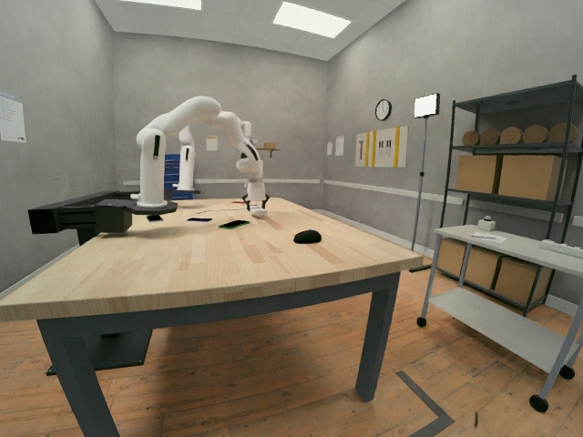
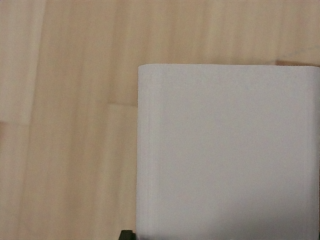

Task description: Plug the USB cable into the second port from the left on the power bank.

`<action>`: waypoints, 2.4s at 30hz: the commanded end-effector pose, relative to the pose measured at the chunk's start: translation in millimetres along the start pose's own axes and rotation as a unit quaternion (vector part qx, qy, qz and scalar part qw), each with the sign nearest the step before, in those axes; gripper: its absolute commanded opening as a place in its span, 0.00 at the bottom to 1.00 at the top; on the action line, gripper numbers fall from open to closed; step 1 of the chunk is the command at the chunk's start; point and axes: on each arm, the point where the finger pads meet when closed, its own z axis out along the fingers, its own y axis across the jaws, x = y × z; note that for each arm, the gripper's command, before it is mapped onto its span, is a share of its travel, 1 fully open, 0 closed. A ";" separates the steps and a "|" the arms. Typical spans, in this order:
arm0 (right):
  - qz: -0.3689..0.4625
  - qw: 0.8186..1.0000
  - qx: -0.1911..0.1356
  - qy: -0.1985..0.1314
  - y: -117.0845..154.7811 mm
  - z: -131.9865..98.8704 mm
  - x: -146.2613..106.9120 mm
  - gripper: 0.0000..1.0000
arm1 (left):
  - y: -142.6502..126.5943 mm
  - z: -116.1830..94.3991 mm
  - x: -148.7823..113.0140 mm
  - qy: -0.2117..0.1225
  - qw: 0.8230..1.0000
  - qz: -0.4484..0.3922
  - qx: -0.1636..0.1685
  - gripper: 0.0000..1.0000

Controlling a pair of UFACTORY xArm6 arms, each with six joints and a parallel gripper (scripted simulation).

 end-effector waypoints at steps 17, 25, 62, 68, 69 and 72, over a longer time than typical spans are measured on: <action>-0.131 0.991 -0.001 0.005 6.6 -1.7 -8.4 0.00 | 0.1 -2.1 1.2 0.003 1.000 0.000 0.000 1.00; -0.130 0.991 -0.001 0.004 6.5 4.3 -8.4 0.00 | 0.1 -2.1 1.2 0.003 1.000 0.000 0.000 1.00; -0.126 0.992 -0.004 0.001 7.0 29.2 -8.0 1.00 | 0.1 -2.1 1.2 0.003 1.000 0.000 0.000 1.00; -0.126 0.992 -0.004 0.001 7.0 29.2 -8.0 1.00 | 0.1 -2.1 1.2 0.003 1.000 0.000 0.000 1.00; -0.126 0.992 -0.004 0.001 7.0 29.2 -8.0 1.00 | 0.1 -2.1 1.2 0.003 1.000 0.000 0.000 1.00; -0.126 0.992 -0.004 0.001 7.0 29.2 -8.0 1.00 | 0.1 -2.1 1.2 0.003 1.000 0.000 0.000 1.00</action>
